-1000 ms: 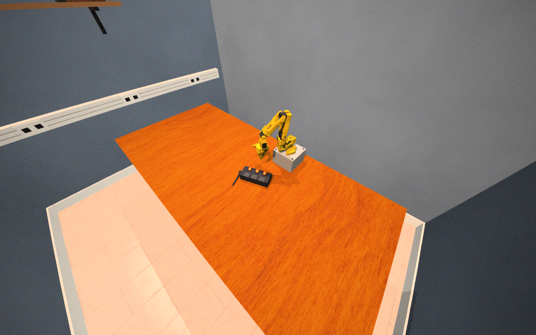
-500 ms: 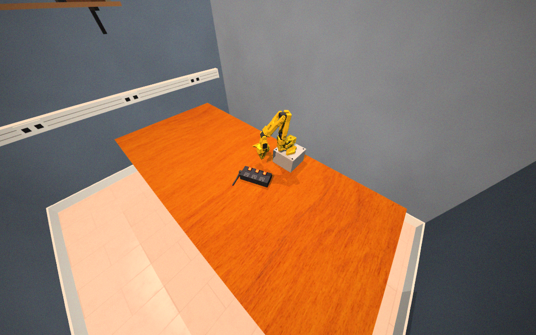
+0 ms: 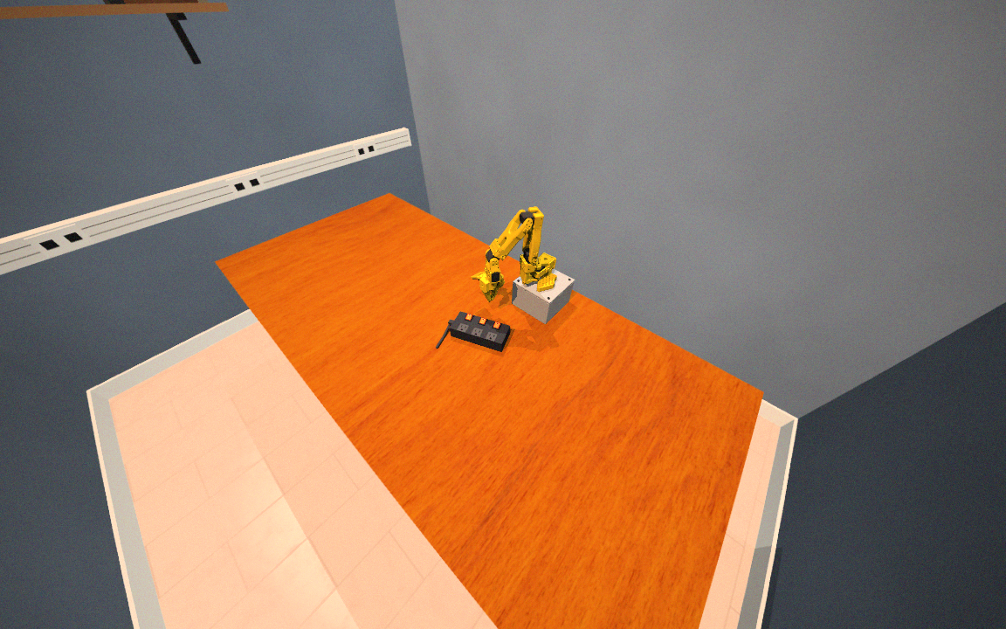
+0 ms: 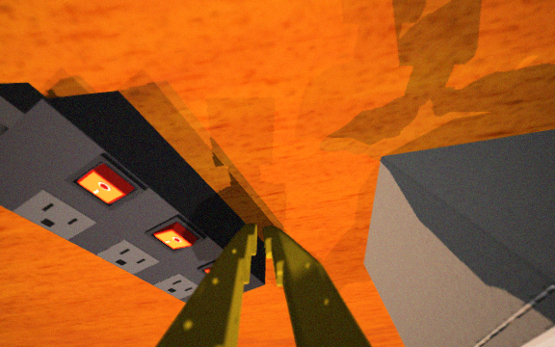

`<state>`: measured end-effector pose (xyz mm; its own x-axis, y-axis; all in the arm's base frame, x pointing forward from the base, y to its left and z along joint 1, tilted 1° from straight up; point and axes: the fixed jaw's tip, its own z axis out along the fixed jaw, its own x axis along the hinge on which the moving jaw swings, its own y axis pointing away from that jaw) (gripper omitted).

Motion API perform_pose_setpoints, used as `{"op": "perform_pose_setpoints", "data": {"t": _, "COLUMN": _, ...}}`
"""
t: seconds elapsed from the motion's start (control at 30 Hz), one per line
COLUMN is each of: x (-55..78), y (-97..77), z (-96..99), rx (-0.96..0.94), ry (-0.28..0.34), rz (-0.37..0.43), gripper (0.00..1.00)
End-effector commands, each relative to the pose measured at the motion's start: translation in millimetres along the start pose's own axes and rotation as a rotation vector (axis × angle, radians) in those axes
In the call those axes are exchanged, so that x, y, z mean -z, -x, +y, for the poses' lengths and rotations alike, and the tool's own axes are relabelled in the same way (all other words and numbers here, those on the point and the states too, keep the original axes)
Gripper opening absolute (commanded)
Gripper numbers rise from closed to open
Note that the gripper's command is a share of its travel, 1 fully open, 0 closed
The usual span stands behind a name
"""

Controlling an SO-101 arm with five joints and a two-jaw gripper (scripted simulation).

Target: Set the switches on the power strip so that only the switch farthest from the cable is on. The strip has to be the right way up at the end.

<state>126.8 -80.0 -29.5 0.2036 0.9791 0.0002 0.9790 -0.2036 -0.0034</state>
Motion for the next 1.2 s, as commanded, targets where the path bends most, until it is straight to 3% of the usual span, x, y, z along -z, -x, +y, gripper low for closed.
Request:
{"op": "perform_pose_setpoints", "data": {"t": 0.0, "x": -1.9, "y": -6.8, "z": 13.9, "rx": 0.063, "ry": -0.003, "rz": 0.002, "gripper": 0.0}}
{"op": "perform_pose_setpoints", "data": {"t": 0.43, "x": -8.9, "y": -28.1, "z": 43.8, "rx": 0.222, "ry": -0.002, "rz": 0.001, "gripper": 0.0}}
{"op": "perform_pose_setpoints", "data": {"t": 1.17, "x": -9.5, "y": -29.9, "z": 45.6, "rx": 0.232, "ry": -0.002, "rz": 0.001, "gripper": 0.0}}
